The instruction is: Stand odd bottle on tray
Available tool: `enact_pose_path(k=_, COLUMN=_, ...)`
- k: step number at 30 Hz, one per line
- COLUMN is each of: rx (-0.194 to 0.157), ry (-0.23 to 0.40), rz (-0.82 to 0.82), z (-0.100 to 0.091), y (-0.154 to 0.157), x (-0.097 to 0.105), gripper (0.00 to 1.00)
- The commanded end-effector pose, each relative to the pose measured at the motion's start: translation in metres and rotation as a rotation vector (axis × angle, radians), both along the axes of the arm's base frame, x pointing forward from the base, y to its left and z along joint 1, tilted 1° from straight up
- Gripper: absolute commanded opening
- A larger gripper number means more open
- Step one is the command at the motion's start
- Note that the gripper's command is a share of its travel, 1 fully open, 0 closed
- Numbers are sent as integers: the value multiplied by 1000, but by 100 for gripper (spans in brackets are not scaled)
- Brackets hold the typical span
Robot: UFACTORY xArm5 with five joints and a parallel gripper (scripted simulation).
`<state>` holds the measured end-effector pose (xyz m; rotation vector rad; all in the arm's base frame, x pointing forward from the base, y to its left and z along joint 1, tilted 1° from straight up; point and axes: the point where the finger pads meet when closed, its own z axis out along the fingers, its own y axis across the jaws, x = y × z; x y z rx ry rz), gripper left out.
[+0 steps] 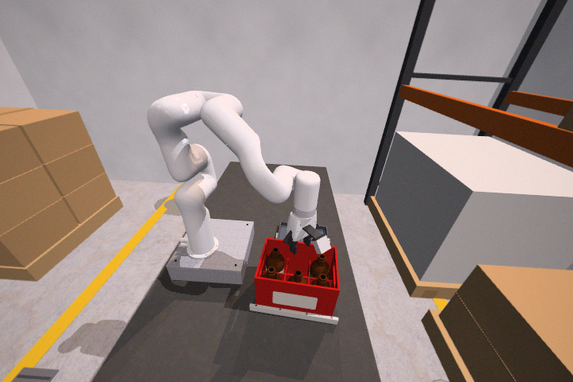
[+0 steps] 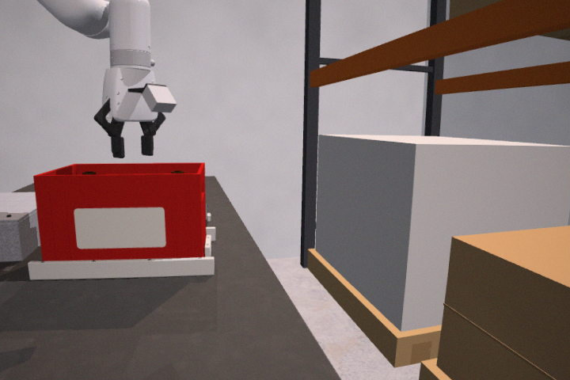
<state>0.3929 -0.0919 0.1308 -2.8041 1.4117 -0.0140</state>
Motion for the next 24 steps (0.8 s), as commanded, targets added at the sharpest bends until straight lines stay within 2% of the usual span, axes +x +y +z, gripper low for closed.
enact_pose_path(k=1, rx=-1, ry=-4, rz=0, z=-4, y=0, x=1, gripper=65)
enact_pose_path(k=24, rx=-1, ry=-4, rz=0, z=-11, y=0, x=1, gripper=65)
